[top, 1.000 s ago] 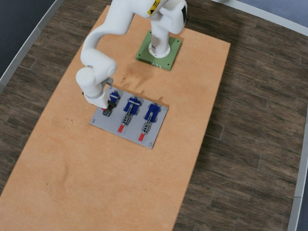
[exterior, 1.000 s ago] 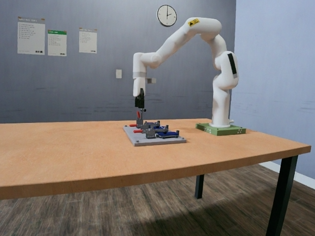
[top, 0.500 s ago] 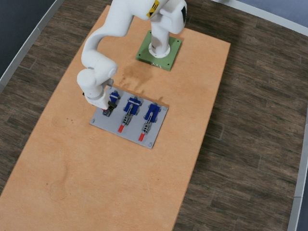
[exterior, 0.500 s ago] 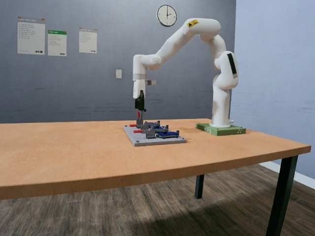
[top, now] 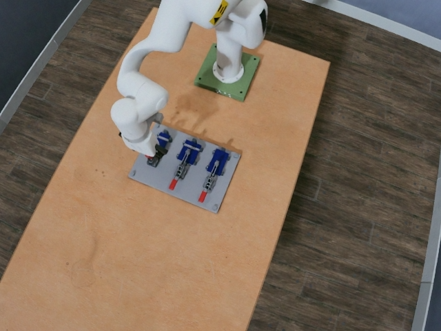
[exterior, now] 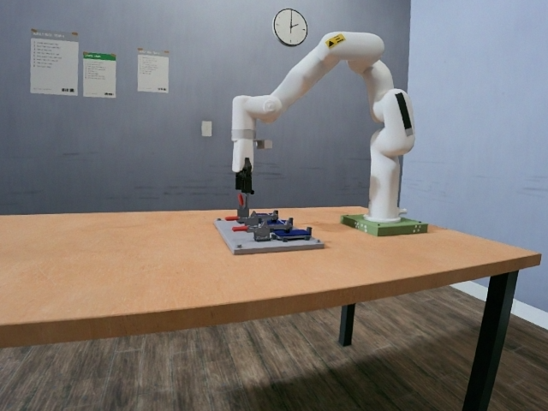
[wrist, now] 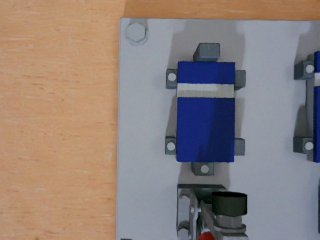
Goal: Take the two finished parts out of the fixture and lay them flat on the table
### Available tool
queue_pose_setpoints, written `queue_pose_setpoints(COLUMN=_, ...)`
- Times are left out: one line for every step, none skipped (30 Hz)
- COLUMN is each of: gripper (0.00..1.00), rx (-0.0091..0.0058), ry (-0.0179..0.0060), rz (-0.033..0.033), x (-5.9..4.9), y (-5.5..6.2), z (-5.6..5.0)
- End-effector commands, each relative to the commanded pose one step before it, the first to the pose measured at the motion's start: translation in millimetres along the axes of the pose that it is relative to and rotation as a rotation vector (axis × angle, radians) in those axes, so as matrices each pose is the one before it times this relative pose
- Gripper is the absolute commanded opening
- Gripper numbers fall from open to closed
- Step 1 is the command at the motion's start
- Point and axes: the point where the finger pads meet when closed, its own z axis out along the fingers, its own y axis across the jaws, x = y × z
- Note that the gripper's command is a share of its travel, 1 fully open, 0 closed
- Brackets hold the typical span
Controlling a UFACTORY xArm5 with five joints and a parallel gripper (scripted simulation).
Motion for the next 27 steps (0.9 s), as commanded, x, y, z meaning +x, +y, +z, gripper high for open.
queue_pose_setpoints(gripper=1.00, rx=0.00080, ry=-0.00347, rz=0.00004, x=2.53, y=-0.24, z=-1.36)
queue_pose_setpoints(gripper=1.00, rx=0.00000, ry=0.00000, rz=0.00000, x=1.58, y=0.01, z=0.00)
queue_pose_setpoints(gripper=1.00, rx=0.00001, ry=0.00000, rz=0.00000, x=1.79, y=0.01, z=0.00)
queue_pose_setpoints(gripper=1.00, rx=0.00001, ry=0.00000, rz=0.00000, x=2.00, y=0.01, z=0.00)
queue_pose_setpoints(gripper=1.00, rx=0.00001, ry=0.00000, rz=0.00000, x=2.20, y=0.01, z=0.00)
queue_pose_setpoints(gripper=1.00, rx=0.00001, ry=0.00000, rz=0.00000, x=2.39, y=0.01, z=0.00)
queue_pose_setpoints(gripper=1.00, rx=0.00001, ry=0.00000, rz=0.00000, x=2.57, y=0.01, z=0.00)
queue_pose_setpoints(gripper=1.00, rx=0.00001, ry=0.00000, rz=0.00000, x=2.73, y=0.02, z=0.00)
queue_pose_setpoints(gripper=1.00, rx=0.00001, ry=0.00000, rz=0.00000, x=2.87, y=0.02, z=0.00)
queue_pose_setpoints(gripper=1.00, rx=0.00001, ry=0.00000, rz=0.00000, x=2.99, y=0.02, z=-0.01)
queue_pose_setpoints(gripper=1.00, rx=0.00001, ry=0.00000, rz=0.00000, x=3.09, y=0.02, z=0.00)
queue_pose_setpoints(gripper=1.00, rx=0.00000, ry=0.00000, rz=0.00000, x=0.00, y=0.00, z=0.00)
queue_pose_setpoints(gripper=1.00, rx=0.00000, ry=0.00000, rz=0.00000, x=0.00, y=0.00, z=0.00)
queue_pose_setpoints(gripper=1.00, rx=0.00001, ry=0.00000, rz=0.00000, x=3.17, y=0.02, z=-0.01)
queue_pose_setpoints(gripper=1.00, rx=0.00001, ry=0.00000, rz=0.00000, x=3.23, y=0.02, z=-0.01)
queue_pose_setpoints(gripper=1.00, rx=0.00001, ry=0.00000, rz=0.00000, x=3.25, y=0.02, z=0.00)
queue_pose_setpoints(gripper=1.00, rx=0.00001, ry=0.00000, rz=0.00000, x=3.26, y=0.02, z=-0.01)
queue_pose_setpoints(gripper=1.00, rx=0.00001, ry=0.00000, rz=0.00000, x=3.24, y=0.02, z=-0.01)
queue_pose_setpoints(gripper=1.00, rx=0.00001, ry=0.00000, rz=0.00000, x=3.18, y=0.02, z=0.00)
queue_pose_setpoints(gripper=1.00, rx=0.00001, ry=0.00000, rz=0.00000, x=3.11, y=0.02, z=-0.01)
queue_pose_setpoints(gripper=1.00, rx=0.00001, ry=0.00000, rz=0.00000, x=3.01, y=0.02, z=0.00)
queue_pose_setpoints(gripper=1.00, rx=0.00001, ry=0.00000, rz=0.00000, x=2.89, y=0.02, z=0.00)
queue_pose_setpoints(gripper=1.00, rx=0.00001, ry=0.00000, rz=0.00000, x=2.74, y=0.01, z=-0.01)
queue_pose_setpoints(gripper=1.00, rx=0.00001, ry=0.00000, rz=0.00000, x=2.57, y=0.02, z=0.00)
queue_pose_setpoints(gripper=1.00, rx=0.00001, ry=0.00000, rz=0.00000, x=2.39, y=0.01, z=-0.01)
queue_pose_setpoints(gripper=1.00, rx=0.00001, ry=0.00000, rz=0.00000, x=2.18, y=0.02, z=0.00)
queue_pose_setpoints(gripper=1.00, rx=0.00001, ry=0.00000, rz=0.00000, x=1.97, y=0.01, z=-0.01)
